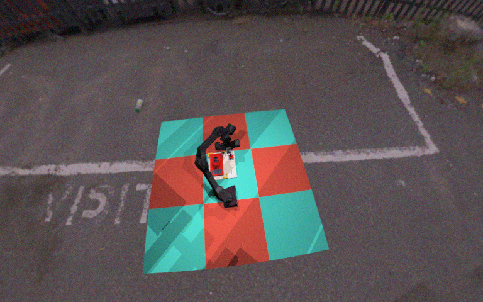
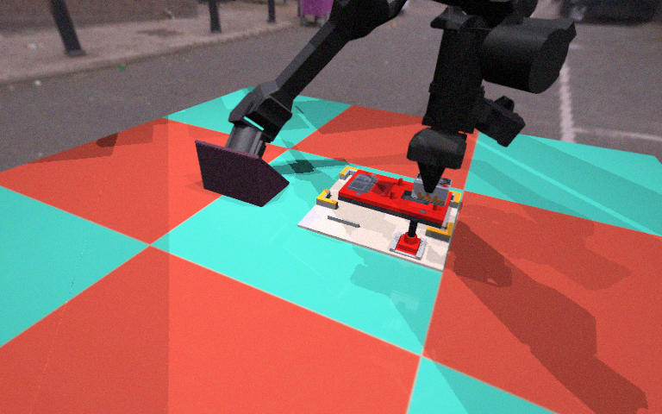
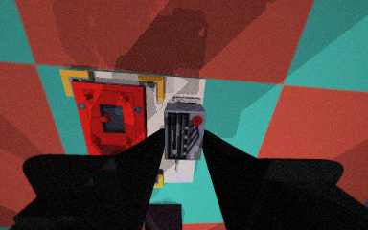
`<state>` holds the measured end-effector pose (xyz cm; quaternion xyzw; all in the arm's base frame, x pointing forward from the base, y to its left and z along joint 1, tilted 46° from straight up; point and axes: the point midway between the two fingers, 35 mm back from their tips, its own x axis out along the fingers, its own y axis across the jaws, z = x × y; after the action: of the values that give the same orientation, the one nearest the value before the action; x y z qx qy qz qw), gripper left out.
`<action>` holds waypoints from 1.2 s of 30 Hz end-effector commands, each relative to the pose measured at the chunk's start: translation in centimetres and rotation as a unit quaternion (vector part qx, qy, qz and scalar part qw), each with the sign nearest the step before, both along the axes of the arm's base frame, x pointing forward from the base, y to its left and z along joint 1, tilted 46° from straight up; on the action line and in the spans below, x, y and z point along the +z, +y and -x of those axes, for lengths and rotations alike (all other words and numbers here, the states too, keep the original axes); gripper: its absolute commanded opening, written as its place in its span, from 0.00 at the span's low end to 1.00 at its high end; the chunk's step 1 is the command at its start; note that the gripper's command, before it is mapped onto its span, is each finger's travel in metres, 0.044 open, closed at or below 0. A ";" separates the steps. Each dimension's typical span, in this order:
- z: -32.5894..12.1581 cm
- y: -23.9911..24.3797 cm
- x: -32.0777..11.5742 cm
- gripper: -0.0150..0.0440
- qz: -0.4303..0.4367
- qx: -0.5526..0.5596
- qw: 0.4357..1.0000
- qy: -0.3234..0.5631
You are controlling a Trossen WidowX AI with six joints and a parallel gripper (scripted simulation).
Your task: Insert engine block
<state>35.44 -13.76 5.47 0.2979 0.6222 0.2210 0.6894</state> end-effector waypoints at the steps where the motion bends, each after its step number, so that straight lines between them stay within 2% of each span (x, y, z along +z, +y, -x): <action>1: -0.1 1.2 0.5 0.25 -0.002 -0.004 1.000 0.002; 36: 1.3 11.7 4.4 0.25 -0.017 -0.013 1.000 0.011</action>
<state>34.43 -2.96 9.60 0.3152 0.6223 0.2194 0.6821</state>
